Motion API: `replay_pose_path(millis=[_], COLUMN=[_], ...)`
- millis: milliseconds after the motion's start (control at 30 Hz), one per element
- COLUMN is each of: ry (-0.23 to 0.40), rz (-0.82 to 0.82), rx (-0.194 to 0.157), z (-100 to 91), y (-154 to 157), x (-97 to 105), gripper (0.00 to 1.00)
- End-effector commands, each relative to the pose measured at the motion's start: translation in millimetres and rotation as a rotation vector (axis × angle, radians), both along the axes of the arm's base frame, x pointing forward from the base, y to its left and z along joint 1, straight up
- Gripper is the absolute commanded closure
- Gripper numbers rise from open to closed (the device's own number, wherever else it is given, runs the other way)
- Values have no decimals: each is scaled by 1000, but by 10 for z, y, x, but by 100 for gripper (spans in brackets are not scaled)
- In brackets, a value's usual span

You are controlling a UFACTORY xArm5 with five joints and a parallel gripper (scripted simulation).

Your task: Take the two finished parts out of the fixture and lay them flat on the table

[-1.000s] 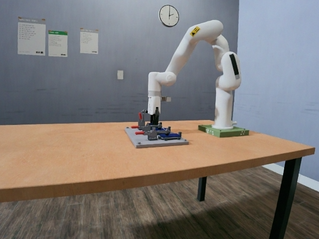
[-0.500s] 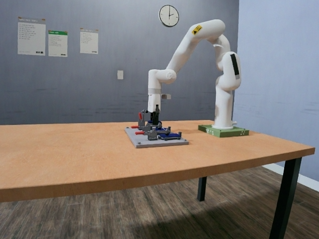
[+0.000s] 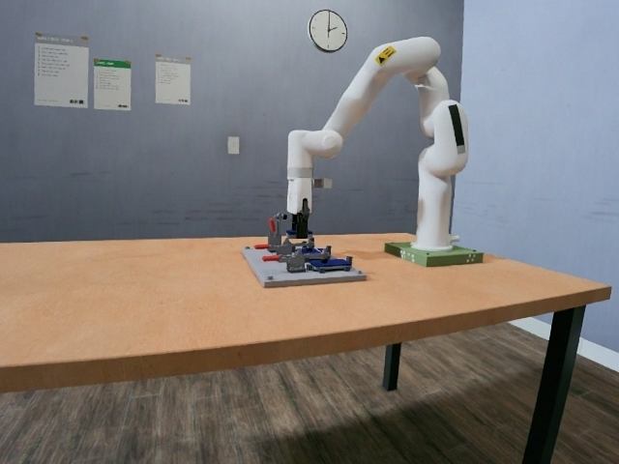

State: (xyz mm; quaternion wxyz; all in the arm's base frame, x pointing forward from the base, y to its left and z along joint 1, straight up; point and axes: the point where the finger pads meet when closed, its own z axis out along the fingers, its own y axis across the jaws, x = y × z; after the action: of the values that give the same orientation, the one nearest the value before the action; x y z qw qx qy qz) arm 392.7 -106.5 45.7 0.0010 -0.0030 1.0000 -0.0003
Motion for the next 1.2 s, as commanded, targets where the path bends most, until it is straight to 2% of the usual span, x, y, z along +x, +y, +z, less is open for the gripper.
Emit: replay_pose_path(millis=[0, 667, 1167], ry=[-3, -3, -3], rz=[0, 0, 0], rx=[-1, -1, -1], z=[29, 69, 298], y=[-3, -3, -2], x=[13, 8, -47], gripper=[100, 100, 100])
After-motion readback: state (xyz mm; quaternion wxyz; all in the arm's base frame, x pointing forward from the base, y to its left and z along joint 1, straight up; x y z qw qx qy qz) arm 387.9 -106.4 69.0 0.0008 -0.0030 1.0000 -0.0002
